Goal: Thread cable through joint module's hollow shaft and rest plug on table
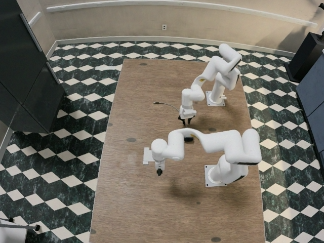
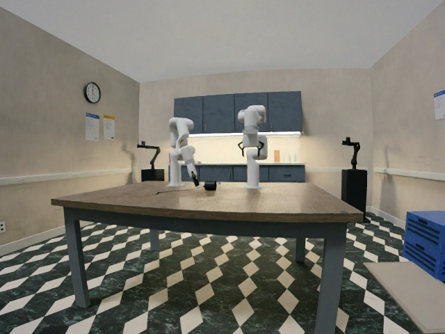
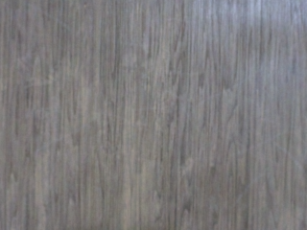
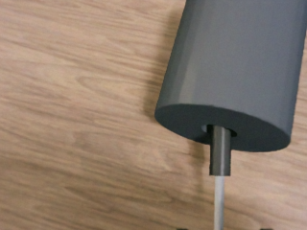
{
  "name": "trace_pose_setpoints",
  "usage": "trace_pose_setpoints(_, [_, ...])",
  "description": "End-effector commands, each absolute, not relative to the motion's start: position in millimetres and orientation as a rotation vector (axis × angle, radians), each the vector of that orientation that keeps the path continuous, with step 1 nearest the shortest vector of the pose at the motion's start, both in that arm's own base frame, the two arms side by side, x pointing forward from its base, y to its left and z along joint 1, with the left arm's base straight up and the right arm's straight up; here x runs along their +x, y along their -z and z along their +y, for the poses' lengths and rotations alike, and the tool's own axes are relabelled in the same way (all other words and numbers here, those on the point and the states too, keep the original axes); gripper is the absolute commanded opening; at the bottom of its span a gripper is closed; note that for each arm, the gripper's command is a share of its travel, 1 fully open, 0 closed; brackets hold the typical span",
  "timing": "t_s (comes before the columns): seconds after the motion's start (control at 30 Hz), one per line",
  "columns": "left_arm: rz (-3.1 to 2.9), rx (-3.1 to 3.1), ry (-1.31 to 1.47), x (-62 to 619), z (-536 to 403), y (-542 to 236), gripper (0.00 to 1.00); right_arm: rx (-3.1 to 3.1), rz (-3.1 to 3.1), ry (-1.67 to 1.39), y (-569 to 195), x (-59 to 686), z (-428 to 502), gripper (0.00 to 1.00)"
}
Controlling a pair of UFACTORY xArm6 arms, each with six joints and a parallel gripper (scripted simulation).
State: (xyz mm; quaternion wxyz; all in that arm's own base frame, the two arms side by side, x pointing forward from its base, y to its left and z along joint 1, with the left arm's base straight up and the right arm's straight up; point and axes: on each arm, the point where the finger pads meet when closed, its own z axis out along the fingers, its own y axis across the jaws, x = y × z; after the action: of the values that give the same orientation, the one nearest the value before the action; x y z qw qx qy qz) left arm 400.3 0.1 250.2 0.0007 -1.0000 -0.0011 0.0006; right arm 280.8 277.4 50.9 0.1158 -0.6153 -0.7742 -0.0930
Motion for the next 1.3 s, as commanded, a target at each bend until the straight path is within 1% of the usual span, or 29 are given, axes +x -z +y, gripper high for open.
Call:
trace_pose_setpoints(0.0, [-0.003, -3.144, 0.031, 404.6, 0.6, -256.7, 1.0, -1.799, -2.278, 0.301, -49.8, 287.6, 279.9, 0.35])
trace_pose_setpoints(0.6, [-0.003, -3.144, 0.031, 404.6, 0.6, -256.7, 1.0, -1.806, -2.271, 0.3, -32.0, 287.6, 280.0, 0.35])
trace_pose_setpoints(0.63, [-0.003, -3.144, 0.031, 404.6, 0.6, -256.7, 1.0, -1.804, -2.272, 0.3, -31.9, 287.4, 280.2, 0.01])
trace_pose_setpoints(1.27, [-0.003, -3.144, 0.031, 404.6, 0.6, -256.7, 1.0, -1.797, -2.277, 0.298, -33.6, 285.8, 281.6, 0.01])
